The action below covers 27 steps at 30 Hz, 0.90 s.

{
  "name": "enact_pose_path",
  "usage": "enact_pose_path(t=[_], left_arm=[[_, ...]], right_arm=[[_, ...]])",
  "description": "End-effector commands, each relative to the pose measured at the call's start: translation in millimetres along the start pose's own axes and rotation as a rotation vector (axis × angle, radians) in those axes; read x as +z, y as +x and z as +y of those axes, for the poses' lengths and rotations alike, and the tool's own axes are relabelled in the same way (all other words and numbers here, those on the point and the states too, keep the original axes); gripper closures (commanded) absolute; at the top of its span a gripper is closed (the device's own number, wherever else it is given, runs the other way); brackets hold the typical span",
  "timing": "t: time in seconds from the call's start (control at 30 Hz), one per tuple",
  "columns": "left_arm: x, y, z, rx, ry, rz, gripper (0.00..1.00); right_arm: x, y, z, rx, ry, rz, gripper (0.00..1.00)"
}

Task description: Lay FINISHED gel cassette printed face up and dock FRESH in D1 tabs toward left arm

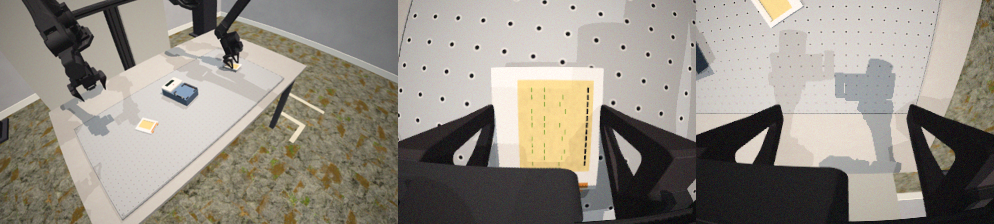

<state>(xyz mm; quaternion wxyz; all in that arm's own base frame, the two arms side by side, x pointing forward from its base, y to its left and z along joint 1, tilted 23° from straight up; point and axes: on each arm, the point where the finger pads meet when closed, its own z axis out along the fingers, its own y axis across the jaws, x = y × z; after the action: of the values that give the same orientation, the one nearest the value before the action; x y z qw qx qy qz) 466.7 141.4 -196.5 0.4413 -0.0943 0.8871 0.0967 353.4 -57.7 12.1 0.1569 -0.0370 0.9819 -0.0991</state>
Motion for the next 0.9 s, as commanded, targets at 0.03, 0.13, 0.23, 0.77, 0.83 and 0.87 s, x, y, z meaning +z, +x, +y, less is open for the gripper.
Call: enact_pose_path(t=[0.03, 0.13, 0.23, 0.77, 0.83, 0.87], left_arm=[[2.1, -0.6, 6.5, -0.001, -0.008, -0.009, 1.0], [2.1, -0.6, 6.5, -0.001, -0.008, -0.009, 1.0], [5.9, 0.7, 6.6, 0.0, -0.009, -0.016, 1.0], [11.1, 2.3, 6.9, 0.003, -0.009, -0.024, 1.0], [13.6, 3.0, 7.0, 0.003, -0.009, -0.024, 1.0], [14.9, 3.4, 7.0, 0.003, -0.009, -0.024, 1.0]], right_arm=[[-10.7, -18.2, -5.0, -0.004, 0.004, -0.035, 0.0], [-10.7, -18.2, -5.0, -0.004, 0.004, -0.035, 0.0], [-10.7, -18.2, -5.0, -0.004, 0.004, -0.035, 0.0], [-10.7, -18.2, -5.0, -0.004, 0.004, -0.035, 0.0], [-10.7, -18.2, -5.0, -0.004, 0.004, -0.035, 0.0], [-10.7, -18.2, -5.0, -0.004, 0.004, -0.035, 0.0]])
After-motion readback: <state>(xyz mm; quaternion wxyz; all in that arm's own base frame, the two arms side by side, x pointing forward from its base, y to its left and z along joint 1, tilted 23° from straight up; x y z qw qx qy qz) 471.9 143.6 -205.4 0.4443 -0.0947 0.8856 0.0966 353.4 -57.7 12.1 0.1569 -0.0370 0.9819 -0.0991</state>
